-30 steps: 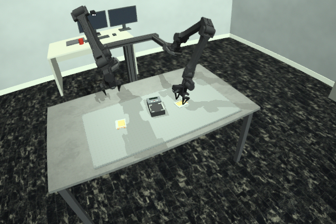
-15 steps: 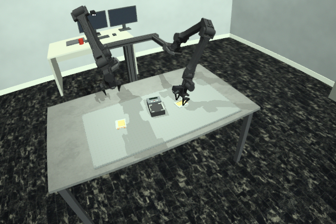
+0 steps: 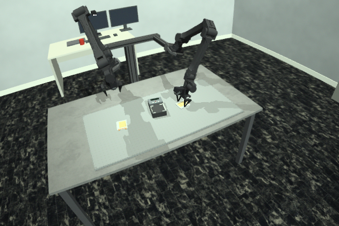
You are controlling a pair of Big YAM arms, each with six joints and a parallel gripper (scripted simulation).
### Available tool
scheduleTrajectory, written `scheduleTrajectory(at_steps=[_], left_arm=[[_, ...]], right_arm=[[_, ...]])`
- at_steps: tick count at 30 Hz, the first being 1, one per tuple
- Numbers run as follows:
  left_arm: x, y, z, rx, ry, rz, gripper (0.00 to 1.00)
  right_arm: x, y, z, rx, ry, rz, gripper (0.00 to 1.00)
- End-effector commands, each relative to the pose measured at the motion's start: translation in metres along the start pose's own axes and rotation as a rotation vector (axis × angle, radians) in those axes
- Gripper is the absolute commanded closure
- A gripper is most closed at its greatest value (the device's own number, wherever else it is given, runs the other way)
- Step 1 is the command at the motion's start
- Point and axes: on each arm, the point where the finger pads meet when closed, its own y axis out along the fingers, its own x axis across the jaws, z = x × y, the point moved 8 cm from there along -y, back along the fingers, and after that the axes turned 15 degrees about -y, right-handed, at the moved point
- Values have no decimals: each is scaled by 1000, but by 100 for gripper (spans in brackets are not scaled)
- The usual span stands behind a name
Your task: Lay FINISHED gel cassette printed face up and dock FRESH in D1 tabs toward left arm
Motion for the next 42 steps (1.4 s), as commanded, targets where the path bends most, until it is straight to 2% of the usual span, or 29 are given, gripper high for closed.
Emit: scheduleTrajectory(at_steps=[1, 42], left_arm=[[-1, 5, 4, 0, 0, 0, 2], [-1, 13, 7, 0, -1, 0, 2]], right_arm=[[-2, -9, -13, -23, -1, 9, 0], [-2, -9, -13, -23, -1, 9, 0]])
